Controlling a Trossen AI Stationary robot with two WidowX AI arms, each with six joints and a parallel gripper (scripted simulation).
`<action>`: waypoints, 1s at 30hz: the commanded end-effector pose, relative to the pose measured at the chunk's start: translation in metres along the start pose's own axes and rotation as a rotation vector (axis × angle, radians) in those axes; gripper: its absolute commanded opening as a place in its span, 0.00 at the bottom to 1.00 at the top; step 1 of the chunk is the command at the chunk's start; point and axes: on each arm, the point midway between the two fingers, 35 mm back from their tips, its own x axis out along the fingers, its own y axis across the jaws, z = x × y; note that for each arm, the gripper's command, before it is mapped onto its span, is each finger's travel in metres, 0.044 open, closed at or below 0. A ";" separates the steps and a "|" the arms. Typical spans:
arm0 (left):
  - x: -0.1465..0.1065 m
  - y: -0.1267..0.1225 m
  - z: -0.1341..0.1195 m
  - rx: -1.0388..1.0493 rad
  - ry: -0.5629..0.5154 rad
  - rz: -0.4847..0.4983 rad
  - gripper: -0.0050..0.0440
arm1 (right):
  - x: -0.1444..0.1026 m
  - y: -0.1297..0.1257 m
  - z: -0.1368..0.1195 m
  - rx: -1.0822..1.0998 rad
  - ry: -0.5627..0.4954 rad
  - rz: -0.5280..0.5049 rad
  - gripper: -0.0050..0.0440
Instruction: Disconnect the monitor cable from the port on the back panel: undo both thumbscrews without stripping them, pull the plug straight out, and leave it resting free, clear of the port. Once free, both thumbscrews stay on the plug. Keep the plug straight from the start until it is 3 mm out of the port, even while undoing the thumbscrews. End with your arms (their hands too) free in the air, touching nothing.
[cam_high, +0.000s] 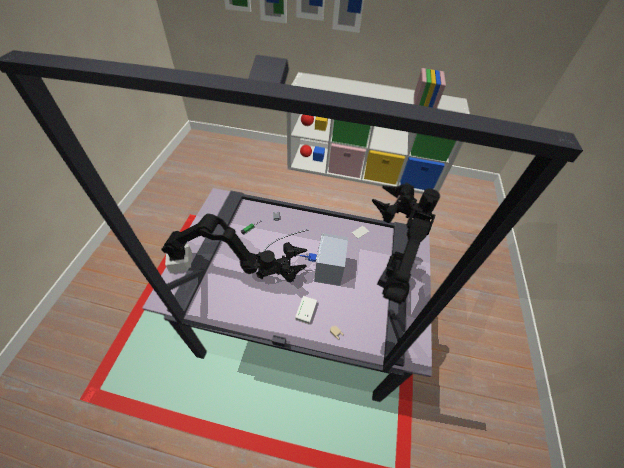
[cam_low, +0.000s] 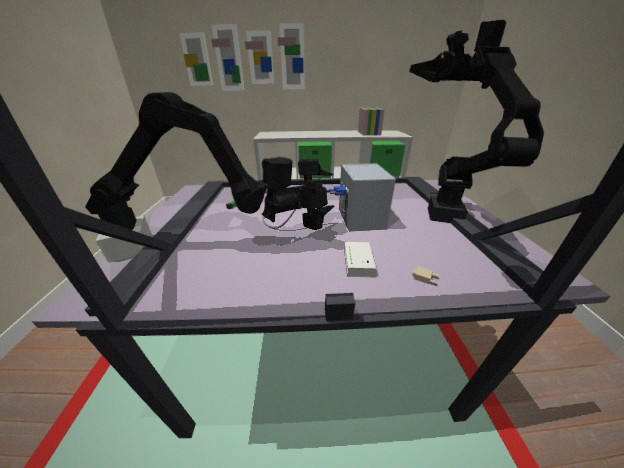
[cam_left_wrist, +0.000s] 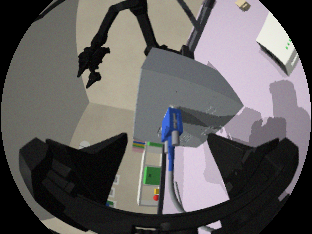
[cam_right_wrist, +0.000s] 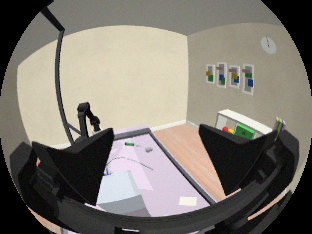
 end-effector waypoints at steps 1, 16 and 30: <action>0.001 0.007 0.005 0.023 0.010 0.018 1.00 | 0.000 0.001 0.003 -0.006 -0.001 0.001 1.00; 0.000 0.007 0.006 0.054 0.024 0.022 1.00 | 0.000 0.001 0.003 -0.006 -0.001 0.001 1.00; 0.000 0.007 0.006 0.054 0.024 0.022 0.41 | 0.000 0.001 0.003 -0.006 -0.001 0.001 1.00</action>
